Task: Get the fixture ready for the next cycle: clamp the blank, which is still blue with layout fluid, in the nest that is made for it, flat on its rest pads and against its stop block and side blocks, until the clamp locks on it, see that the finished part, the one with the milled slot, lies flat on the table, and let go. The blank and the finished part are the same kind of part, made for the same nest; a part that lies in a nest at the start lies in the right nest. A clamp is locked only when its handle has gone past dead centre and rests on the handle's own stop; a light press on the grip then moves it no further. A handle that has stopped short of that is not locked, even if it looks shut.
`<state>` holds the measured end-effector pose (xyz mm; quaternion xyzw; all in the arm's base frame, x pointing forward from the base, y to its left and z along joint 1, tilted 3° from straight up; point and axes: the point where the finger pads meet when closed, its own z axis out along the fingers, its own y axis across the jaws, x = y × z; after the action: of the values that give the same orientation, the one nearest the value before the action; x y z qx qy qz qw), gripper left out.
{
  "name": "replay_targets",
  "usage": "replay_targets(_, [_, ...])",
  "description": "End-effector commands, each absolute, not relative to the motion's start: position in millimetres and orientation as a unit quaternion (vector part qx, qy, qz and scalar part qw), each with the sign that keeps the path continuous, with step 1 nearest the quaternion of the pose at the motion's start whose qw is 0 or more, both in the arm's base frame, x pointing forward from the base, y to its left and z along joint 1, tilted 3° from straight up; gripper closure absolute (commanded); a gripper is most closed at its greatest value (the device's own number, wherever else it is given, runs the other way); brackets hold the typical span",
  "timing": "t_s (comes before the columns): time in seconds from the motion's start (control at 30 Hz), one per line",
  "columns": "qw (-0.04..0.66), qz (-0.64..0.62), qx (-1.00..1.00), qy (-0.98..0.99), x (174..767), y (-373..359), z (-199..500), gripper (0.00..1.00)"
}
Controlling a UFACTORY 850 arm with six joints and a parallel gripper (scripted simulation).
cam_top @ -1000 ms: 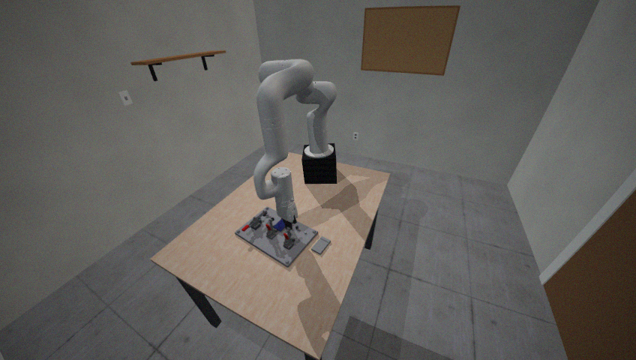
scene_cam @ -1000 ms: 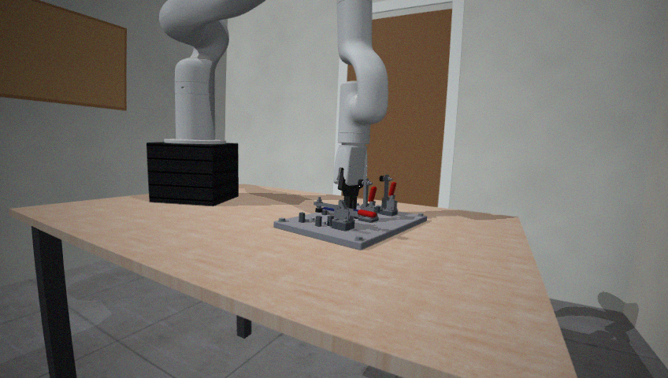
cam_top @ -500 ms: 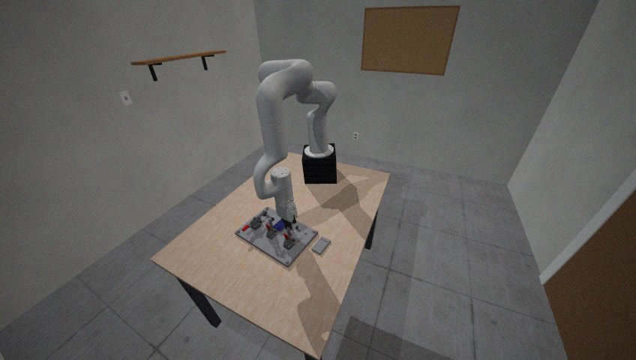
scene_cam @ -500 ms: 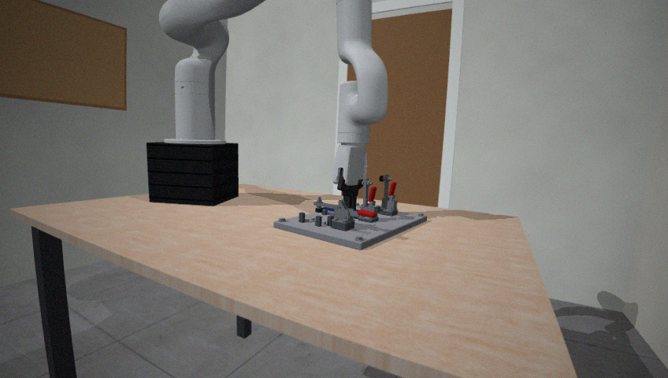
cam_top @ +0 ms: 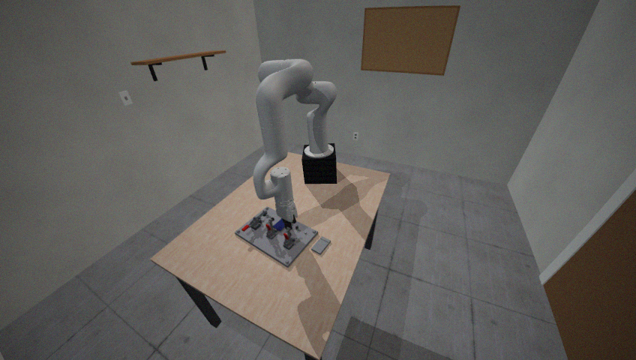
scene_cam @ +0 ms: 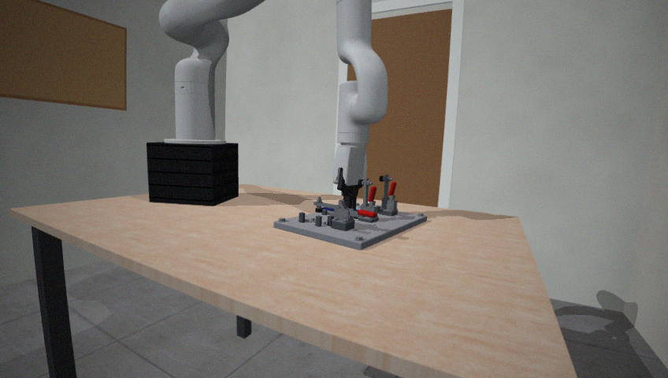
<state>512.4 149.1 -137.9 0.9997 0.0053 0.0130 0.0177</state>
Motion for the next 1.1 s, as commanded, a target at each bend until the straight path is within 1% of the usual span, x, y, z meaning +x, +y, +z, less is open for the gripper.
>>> replay_targets(0.0, [0.02, 0.013, 1.0, 0.005, 513.2, 151.3, -137.4, 1.0])
replay_targets(0.47, [0.02, 0.013, 1.0, 0.005, 513.1, 167.3, -137.4, 1.0])
replay_targets(0.87, [0.02, 0.013, 1.0, 0.005, 512.1, 168.7, -101.1, 1.0])
replay_targets(1.07, [0.02, 0.013, 1.0, 0.005, 512.0, 168.8, -98.1, 1.0])
